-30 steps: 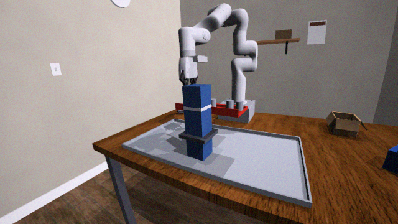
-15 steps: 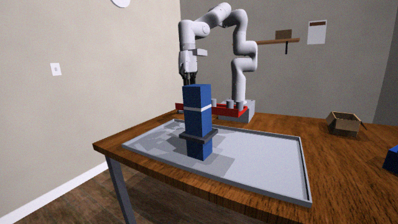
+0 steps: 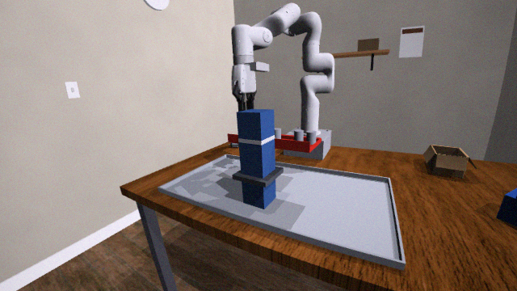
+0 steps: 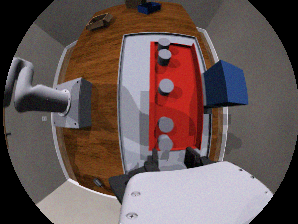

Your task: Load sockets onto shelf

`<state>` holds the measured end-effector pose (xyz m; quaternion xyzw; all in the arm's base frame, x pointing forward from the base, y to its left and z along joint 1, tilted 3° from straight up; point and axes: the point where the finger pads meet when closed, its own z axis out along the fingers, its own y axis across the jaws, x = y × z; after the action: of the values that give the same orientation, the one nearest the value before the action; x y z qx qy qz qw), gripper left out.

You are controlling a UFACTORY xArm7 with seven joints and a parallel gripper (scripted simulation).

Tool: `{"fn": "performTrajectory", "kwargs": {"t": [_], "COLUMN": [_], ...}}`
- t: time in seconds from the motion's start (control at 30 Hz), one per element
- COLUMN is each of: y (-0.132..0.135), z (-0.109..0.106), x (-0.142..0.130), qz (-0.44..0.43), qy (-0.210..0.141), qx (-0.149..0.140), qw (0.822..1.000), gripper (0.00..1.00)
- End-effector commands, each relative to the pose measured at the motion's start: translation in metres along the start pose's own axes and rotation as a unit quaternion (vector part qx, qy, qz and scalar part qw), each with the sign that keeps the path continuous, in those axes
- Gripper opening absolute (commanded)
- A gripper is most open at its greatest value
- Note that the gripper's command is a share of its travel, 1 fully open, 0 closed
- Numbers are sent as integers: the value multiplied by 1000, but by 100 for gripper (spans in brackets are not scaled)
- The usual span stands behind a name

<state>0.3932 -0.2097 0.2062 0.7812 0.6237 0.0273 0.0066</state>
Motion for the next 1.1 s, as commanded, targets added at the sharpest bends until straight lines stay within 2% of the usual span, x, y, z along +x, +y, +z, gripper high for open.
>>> {"fn": "performTrajectory", "kwargs": {"t": [0.0,0.03,0.07,0.13,0.2,0.23,0.27,0.3,0.33,0.43,0.5,0.57,0.67,0.83,0.93,1.0,1.07], "y": [1,1,1,-7,-30,-30,-47,-47,-65,-65,-102,-102,-133,-137,-138,-138,-142], "z": [-2,-2,-2,-3,-6,-6,-9,-9,-13,-13,-18,-18,-20,-24,-45,-45,-72], "x": [0,0,0,13,44,44,64,64,82,82,111,111,127,128,130,130,130], "qz": [0,0,0,1,0,0,-1,-1,-2,-2,-3,-3,-1,-5,-31,-31,-61], "qy": [0,0,0,8,23,23,29,29,31,31,22,22,2,0,3,3,3], "qx": [-2,-2,-2,1,6,6,9,9,11,11,9,9,0,-8,-40,-40,-81], "qw": [1000,1000,1000,1000,1000,1000,1000,1000,999,999,1000,1000,1000,1000,999,999,995], "gripper": [52,52,100,100,100,100,100,100,100,100,100,100,100,100,100,100,100]}}
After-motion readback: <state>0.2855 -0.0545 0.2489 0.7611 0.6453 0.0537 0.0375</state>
